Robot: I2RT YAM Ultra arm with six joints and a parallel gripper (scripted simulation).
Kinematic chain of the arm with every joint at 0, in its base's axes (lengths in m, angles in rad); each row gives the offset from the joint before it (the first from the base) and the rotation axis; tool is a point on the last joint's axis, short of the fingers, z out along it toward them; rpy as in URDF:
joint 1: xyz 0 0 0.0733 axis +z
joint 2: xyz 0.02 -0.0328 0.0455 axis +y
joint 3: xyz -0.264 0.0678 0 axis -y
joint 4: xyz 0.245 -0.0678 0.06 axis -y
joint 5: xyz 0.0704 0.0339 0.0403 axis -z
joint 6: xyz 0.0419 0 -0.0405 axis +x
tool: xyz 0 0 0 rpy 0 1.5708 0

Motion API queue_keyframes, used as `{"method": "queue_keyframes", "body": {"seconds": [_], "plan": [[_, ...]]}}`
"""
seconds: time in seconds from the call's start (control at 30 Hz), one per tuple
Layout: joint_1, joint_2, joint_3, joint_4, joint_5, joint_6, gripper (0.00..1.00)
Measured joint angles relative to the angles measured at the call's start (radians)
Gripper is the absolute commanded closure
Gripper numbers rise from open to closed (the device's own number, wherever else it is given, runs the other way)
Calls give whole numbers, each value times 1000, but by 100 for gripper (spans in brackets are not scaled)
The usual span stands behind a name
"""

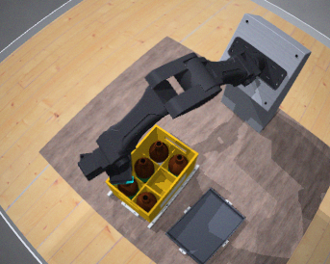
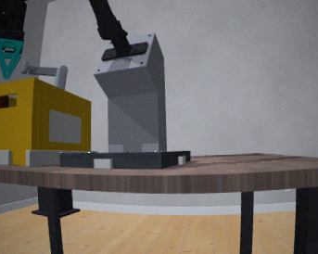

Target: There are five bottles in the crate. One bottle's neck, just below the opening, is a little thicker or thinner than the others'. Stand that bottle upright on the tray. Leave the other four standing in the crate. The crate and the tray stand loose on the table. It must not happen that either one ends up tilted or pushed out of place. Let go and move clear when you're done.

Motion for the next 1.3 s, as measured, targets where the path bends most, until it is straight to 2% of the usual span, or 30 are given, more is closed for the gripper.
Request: {"method": "queue_keyframes", "body": {"seconds": [0.67,1.3], "plan": [[21,64,5,47,15,10,39],[30,88,11,82,25,15,39]]}}
